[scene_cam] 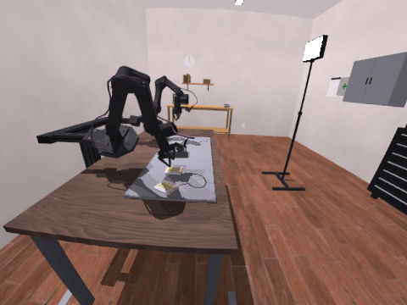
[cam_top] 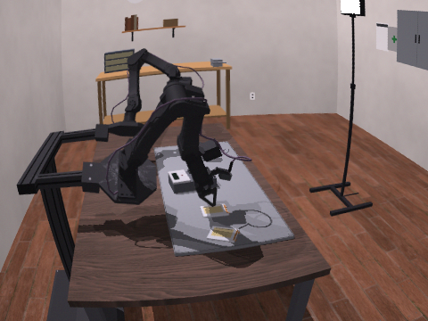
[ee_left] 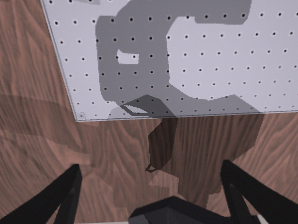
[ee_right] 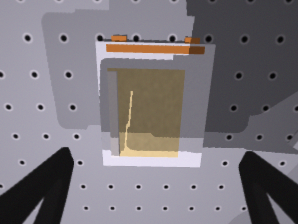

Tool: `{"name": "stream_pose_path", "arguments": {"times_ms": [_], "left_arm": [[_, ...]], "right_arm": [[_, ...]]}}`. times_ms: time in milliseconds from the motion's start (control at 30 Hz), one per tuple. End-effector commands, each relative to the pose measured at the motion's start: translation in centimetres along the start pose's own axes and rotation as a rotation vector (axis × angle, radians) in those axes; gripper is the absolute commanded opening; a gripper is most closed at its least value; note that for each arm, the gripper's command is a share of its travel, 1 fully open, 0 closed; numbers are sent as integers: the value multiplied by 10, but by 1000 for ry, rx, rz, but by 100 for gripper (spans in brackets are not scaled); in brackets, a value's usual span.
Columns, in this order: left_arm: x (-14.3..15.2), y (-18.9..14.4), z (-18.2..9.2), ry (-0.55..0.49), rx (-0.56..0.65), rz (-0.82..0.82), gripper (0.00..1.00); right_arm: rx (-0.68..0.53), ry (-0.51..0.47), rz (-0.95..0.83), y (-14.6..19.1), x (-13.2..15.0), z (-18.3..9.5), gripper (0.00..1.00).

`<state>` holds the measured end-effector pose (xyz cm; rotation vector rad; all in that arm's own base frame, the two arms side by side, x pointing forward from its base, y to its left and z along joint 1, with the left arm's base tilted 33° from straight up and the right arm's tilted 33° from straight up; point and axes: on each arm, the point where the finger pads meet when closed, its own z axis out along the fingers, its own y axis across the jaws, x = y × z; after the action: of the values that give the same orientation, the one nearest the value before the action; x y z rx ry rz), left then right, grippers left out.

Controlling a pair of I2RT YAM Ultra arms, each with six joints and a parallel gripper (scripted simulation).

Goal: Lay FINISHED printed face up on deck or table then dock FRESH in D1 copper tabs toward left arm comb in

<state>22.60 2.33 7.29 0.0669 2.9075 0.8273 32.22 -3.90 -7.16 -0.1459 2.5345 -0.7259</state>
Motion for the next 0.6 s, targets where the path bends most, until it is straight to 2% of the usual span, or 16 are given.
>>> {"name": "stream_pose_path", "arguments": {"times_ms": [0,567], "left_arm": [[-6,2,-9,-26,20,-26,100],[-6,2,-9,-26,20,-26,100]], "right_arm": [[-12,5,-18,4,7,4,98],[-13,10,-21,5,12,9,98]]}}
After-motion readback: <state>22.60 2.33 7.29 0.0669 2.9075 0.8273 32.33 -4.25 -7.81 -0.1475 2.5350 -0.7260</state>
